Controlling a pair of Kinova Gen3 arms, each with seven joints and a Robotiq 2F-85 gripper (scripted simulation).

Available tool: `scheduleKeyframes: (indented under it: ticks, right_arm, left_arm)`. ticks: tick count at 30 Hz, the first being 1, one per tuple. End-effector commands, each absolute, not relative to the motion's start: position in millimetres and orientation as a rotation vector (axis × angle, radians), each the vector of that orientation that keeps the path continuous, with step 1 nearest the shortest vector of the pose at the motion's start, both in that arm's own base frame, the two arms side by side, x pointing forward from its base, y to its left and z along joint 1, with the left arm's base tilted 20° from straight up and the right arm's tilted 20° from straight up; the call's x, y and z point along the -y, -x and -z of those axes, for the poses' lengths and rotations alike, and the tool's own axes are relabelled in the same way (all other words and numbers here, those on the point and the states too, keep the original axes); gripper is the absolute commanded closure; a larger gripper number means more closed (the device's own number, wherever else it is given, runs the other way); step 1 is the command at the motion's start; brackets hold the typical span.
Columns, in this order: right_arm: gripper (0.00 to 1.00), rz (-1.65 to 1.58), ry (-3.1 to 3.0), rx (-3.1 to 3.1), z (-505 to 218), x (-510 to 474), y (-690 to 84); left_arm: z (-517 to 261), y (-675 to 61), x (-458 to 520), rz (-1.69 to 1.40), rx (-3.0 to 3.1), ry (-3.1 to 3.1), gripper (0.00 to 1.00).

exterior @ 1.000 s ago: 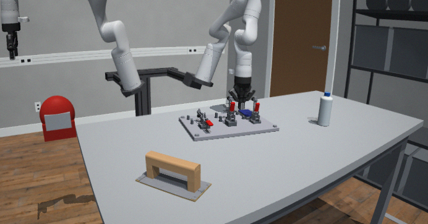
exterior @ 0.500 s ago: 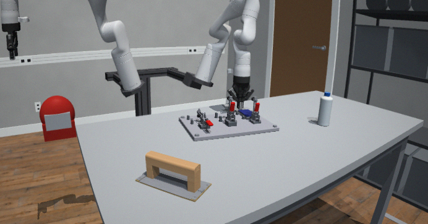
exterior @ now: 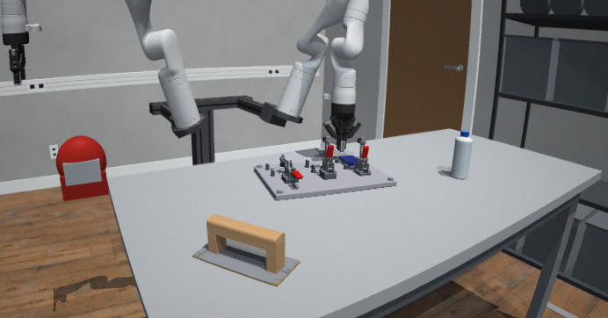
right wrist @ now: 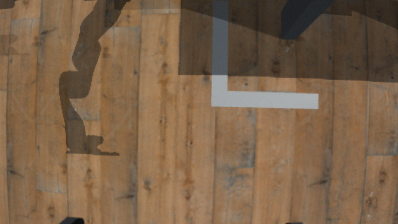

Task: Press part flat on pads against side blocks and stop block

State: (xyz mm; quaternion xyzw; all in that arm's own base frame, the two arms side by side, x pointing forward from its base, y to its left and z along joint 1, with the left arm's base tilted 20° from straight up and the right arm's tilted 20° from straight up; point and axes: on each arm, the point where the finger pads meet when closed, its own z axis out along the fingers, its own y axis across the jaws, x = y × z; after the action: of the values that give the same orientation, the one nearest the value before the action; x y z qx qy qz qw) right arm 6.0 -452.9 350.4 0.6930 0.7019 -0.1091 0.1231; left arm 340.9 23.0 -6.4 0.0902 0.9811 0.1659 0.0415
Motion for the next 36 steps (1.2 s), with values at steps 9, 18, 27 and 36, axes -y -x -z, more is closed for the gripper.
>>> scheduleKeyframes:
  ticks: [9,18,27,36]
  right_arm:
    - [0.002,0.319,-2.021,-2.046,-351,453,-6]
    - [0.002,0.319,-2.021,-2.046,-351,453,-6]
    - [0.002,0.319,-2.021,-2.046,-351,453,-6]
    - [0.002,0.319,-2.021,-2.046,-351,453,-6]
  left_arm:
    - [-16,-339,-15,-0.508,-3.007,-0.276,0.903]
    - [-18,-339,-15,-0.508,-3.007,-0.276,0.903]
    - [-18,-339,-15,-0.508,-3.007,-0.276,0.903]
    - [-18,-339,-15,-0.508,-3.007,-0.276,0.903]
